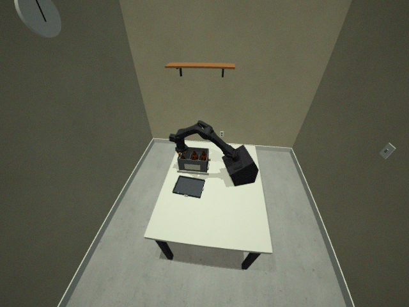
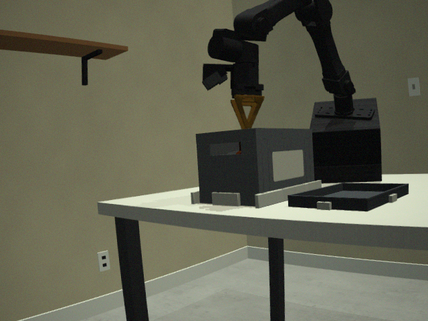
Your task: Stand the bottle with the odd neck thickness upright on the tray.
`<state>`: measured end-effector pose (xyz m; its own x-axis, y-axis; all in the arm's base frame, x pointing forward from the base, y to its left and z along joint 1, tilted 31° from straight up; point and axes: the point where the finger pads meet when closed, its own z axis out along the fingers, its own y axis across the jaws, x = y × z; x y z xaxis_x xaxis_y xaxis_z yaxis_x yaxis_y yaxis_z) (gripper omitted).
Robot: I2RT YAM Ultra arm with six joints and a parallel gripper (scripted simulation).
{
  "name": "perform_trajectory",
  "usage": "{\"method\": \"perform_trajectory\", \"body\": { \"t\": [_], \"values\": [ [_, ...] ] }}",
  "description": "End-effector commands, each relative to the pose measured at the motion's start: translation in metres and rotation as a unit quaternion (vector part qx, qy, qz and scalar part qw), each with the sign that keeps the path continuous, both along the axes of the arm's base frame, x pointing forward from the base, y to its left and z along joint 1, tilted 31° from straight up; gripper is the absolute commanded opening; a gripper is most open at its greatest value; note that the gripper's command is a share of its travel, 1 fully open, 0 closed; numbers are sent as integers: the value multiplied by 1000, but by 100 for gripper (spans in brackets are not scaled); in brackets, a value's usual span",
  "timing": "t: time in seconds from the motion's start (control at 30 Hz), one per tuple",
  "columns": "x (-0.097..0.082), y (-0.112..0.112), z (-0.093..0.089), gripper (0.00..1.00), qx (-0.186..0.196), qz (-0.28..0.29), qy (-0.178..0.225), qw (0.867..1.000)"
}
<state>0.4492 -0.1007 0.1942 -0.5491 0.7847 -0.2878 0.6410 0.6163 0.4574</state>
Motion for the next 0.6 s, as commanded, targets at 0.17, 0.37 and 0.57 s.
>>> {"method": "perform_trajectory", "body": {
  "t": [0.17,0.37,0.57],
  "values": [
    [2,-10,12,61,-8,-10,-10,1000],
    [4,-11,13,61,-10,-10,-15,1000],
    [4,-11,13,61,-10,-10,-15,1000]
  ]
}}
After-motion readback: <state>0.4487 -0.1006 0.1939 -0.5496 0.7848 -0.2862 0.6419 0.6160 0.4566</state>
